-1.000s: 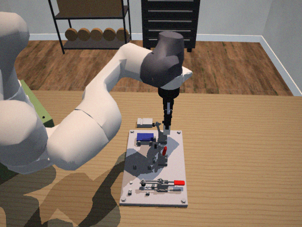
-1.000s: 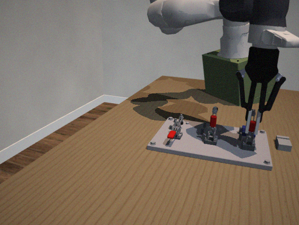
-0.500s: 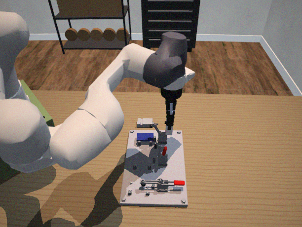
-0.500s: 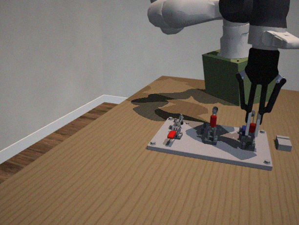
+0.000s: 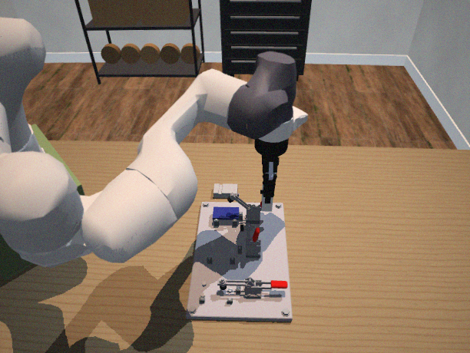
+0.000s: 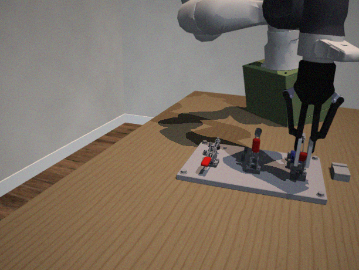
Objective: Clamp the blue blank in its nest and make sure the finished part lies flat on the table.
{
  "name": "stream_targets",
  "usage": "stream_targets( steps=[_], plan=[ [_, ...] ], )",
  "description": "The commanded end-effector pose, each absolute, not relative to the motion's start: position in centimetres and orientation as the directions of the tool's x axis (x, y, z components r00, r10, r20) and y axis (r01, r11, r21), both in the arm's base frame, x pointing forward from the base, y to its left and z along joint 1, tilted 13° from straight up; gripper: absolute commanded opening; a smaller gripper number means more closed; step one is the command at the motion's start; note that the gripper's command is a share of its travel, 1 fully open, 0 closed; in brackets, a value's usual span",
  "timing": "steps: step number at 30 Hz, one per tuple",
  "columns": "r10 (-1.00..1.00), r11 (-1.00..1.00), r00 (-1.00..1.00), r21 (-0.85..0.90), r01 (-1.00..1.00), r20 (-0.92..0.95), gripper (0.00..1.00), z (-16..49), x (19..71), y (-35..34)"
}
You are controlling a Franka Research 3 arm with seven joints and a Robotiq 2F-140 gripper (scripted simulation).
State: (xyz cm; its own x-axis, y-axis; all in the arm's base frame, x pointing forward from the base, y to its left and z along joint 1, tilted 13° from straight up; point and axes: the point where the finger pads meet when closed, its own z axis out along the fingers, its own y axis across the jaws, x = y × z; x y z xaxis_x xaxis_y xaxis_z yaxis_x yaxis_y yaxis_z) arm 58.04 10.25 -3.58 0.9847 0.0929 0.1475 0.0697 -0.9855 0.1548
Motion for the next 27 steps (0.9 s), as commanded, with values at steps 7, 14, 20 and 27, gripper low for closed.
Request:
stream_targets(
  steps=[7, 14, 20, 27],
  plan=[
    [0.098, -0.985, 0.983, 0.155, 0.074, 0.154, 0.0, -4.1, 59.1, 10.2],
    [0.098, -0.985, 0.983, 0.155, 0.074, 0.154, 0.0, -4.4, 59.4, 10.1],
    [0.098, -0.985, 0.983, 0.155, 0.074, 0.154, 0.0, -4.7, 59.8, 10.1],
    [0.098, -0.985, 0.983, 0.155, 0.074, 0.154, 0.0, -5.1, 60.1, 10.1]
  ],
)
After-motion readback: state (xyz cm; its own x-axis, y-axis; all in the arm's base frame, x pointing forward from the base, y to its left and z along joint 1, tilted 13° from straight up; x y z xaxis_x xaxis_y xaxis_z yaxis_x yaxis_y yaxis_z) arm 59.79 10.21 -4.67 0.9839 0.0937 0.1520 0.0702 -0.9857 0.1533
